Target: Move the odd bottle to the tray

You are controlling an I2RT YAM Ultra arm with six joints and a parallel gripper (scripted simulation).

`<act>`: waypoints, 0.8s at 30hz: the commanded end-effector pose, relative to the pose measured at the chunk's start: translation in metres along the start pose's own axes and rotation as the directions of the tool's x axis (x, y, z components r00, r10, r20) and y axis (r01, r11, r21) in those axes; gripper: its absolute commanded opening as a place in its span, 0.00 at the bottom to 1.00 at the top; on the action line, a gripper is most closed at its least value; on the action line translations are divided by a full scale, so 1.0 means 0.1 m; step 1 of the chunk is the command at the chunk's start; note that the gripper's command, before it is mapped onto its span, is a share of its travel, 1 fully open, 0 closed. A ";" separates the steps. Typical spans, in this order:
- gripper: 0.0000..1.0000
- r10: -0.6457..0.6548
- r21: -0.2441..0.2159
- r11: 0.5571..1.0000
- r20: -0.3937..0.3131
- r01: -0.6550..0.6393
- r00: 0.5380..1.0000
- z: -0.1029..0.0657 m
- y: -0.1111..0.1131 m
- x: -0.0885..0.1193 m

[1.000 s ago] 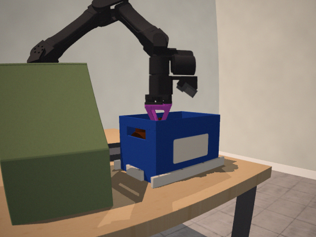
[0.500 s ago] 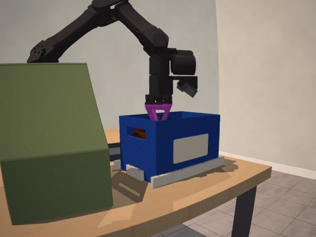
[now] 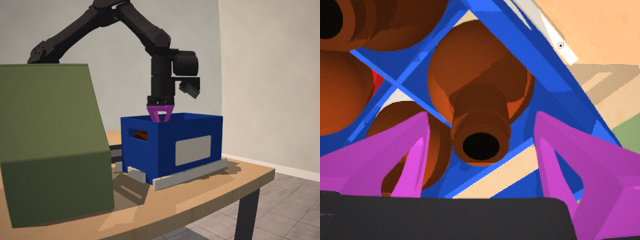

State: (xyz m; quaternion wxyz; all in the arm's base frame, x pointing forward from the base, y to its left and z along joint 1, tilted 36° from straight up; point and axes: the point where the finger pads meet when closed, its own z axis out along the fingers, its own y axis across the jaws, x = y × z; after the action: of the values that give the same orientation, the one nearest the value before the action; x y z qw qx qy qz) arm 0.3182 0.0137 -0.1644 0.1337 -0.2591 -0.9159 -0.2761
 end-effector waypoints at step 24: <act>0.00 -0.001 -0.010 1.000 0.024 0.002 1.000 -0.05 0.02 -0.07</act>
State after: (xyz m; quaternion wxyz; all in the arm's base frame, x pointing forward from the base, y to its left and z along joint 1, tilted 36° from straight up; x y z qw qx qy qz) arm 0.3186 0.0139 -0.1645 0.1330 -0.2589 -0.9160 -0.2761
